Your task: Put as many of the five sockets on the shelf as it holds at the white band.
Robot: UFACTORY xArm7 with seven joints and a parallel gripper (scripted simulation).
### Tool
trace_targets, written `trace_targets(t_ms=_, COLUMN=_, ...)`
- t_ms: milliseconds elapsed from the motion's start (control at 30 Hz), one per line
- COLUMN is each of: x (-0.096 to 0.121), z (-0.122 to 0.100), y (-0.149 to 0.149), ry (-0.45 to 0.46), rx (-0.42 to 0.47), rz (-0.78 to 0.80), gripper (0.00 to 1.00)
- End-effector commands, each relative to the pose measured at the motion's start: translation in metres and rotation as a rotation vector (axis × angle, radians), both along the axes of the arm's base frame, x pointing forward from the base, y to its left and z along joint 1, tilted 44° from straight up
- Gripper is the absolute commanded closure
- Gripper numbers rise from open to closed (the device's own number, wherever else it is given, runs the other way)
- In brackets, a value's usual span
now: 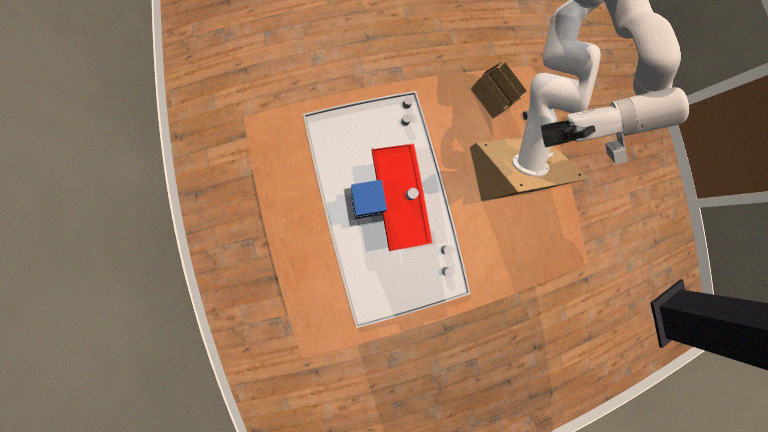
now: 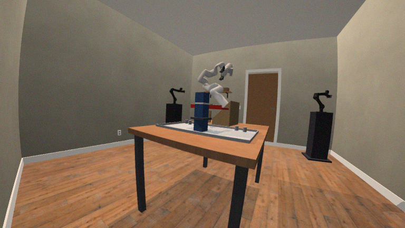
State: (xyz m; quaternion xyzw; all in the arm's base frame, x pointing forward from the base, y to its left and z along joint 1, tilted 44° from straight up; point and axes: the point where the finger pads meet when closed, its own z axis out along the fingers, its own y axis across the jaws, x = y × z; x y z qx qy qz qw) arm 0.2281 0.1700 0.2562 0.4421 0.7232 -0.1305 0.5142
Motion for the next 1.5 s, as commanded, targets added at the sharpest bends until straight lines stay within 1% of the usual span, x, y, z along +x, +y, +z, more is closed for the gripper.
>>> trace_targets(t_ms=0, x=0.0, z=0.001, y=0.001, ry=-0.001, rx=0.003, rz=0.001, gripper=0.0)
trace_targets(t_ms=200, x=0.001, z=0.0, y=0.001, ry=0.001, rx=0.003, rz=-0.001, gripper=0.0)
trace_targets(t_ms=233, x=0.003, z=-0.003, y=0.0, ry=0.009, rx=0.008, rz=-0.013, gripper=0.0)
trace_targets(t_ms=267, x=0.008, z=-0.009, y=-0.003, ry=0.027, rx=0.019, rz=-0.04, gripper=0.0)
trace_targets(t_ms=300, x=0.017, z=-0.02, y=-0.009, ry=0.056, rx=0.038, rz=-0.087, gripper=0.0)
trace_targets(t_ms=333, x=0.028, z=-0.036, y=-0.018, ry=0.094, rx=0.063, rz=-0.153, gripper=0.0)
trace_targets(t_ms=367, x=0.028, z=-0.036, y=-0.018, ry=0.094, rx=0.063, rz=-0.153, gripper=0.0)
trace_targets(t_ms=400, x=0.041, z=-0.056, y=-0.03, ry=0.137, rx=0.095, rz=-0.239, gripper=0.0)
trace_targets(t_ms=467, x=0.041, z=-0.056, y=-0.03, ry=0.137, rx=0.095, rz=-0.239, gripper=0.0)
trace_targets(t_ms=500, x=0.054, z=-0.078, y=-0.046, ry=0.181, rx=0.131, rz=-0.339, gripper=0.0)
trace_targets(t_ms=567, x=0.054, z=-0.078, y=-0.046, ry=0.181, rx=0.131, rz=-0.339, gripper=0.0)
trace_targets(t_ms=600, x=0.064, z=-0.102, y=-0.064, ry=0.221, rx=0.167, rz=-0.446, gripper=0.0)
trace_targets(t_ms=733, x=0.064, z=-0.102, y=-0.064, ry=0.221, rx=0.167, rz=-0.446, gripper=0.0)
trace_targets(t_ms=767, x=0.072, z=-0.126, y=-0.084, ry=0.254, rx=0.2, rz=-0.554, gripper=0.0)
trace_targets(t_ms=800, x=0.076, z=-0.145, y=-0.101, ry=0.28, rx=0.229, rz=-0.654, gripper=0.0)
trace_targets(t_ms=900, x=0.077, z=-0.147, y=-0.102, ry=0.28, rx=0.229, rz=-0.654, gripper=0.0)
trace_targets(t_ms=933, x=0.079, z=-0.165, y=-0.119, ry=0.299, rx=0.251, rz=-0.737, gripper=0.0)
trace_targets(t_ms=967, x=0.079, z=-0.165, y=-0.119, ry=0.299, rx=0.251, rz=-0.737, gripper=0.0)
trace_targets(t_ms=1000, x=0.08, z=-0.178, y=-0.131, ry=0.31, rx=0.266, rz=-0.798, gripper=0.0)
trace_targets(t_ms=1033, x=0.08, z=-0.178, y=-0.131, ry=0.31, rx=0.266, rz=-0.798, gripper=0.0)
trace_targets(t_ms=1067, x=0.08, z=-0.186, y=-0.138, ry=0.317, rx=0.274, rz=-0.836, gripper=0.0)
trace_targets(t_ms=1100, x=0.079, z=-0.189, y=-0.141, ry=0.32, rx=0.278, rz=-0.852, gripper=0.0)
trace_targets(t_ms=1467, x=0.079, z=-0.19, y=-0.142, ry=0.32, rx=0.278, rz=-0.854, gripper=0.0)
